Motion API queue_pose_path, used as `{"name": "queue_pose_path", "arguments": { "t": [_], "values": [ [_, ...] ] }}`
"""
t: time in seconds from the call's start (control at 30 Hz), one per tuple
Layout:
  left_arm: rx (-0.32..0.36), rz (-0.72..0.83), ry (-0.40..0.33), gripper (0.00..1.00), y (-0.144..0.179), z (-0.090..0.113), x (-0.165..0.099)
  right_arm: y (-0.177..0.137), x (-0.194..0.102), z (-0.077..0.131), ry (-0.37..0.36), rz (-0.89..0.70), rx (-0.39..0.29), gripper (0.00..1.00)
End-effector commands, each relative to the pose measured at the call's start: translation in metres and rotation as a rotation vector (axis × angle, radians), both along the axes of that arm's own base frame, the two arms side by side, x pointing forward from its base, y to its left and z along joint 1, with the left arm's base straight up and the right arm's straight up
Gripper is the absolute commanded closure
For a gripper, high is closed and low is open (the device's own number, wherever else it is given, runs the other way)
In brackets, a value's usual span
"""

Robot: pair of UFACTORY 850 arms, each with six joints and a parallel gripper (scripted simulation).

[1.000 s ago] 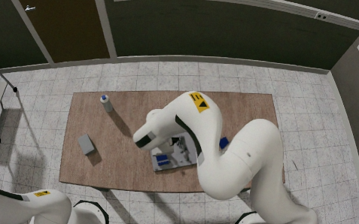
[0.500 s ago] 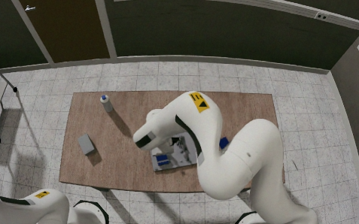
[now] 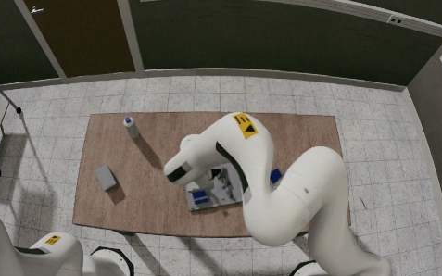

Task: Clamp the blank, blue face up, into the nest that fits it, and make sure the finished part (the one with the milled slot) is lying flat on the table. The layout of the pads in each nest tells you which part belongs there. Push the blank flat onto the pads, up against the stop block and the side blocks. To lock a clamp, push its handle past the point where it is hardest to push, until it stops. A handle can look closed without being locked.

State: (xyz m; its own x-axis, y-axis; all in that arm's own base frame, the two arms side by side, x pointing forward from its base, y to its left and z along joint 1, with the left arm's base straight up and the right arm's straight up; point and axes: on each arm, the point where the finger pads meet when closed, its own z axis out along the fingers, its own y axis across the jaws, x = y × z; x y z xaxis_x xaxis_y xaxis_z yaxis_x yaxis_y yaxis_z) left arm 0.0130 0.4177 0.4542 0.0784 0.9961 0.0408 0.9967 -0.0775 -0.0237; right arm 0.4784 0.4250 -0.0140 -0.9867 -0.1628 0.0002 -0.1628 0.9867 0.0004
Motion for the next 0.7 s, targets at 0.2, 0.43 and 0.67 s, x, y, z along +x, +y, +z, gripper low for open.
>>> {"name": "queue_pose_path", "arguments": {
  "t": [0.2, 0.43, 0.67],
  "values": [
    [-0.037, 0.057, -0.019, 0.0, -0.023, 0.012, -0.007, 0.001, 0.001, 0.001, -0.002, 0.0, 0.001, 0.0],
    [-0.042, 0.065, -0.022, 0.0, -0.026, 0.014, -0.008, 0.001, 0.001, 0.001, -0.002, 0.0, 0.001, 0.0],
    [-0.042, 0.065, -0.022, 0.0, -0.026, 0.014, -0.008, 0.001, 0.001, 0.001, -0.002, 0.0, 0.001, 0.52]
  ]
}}
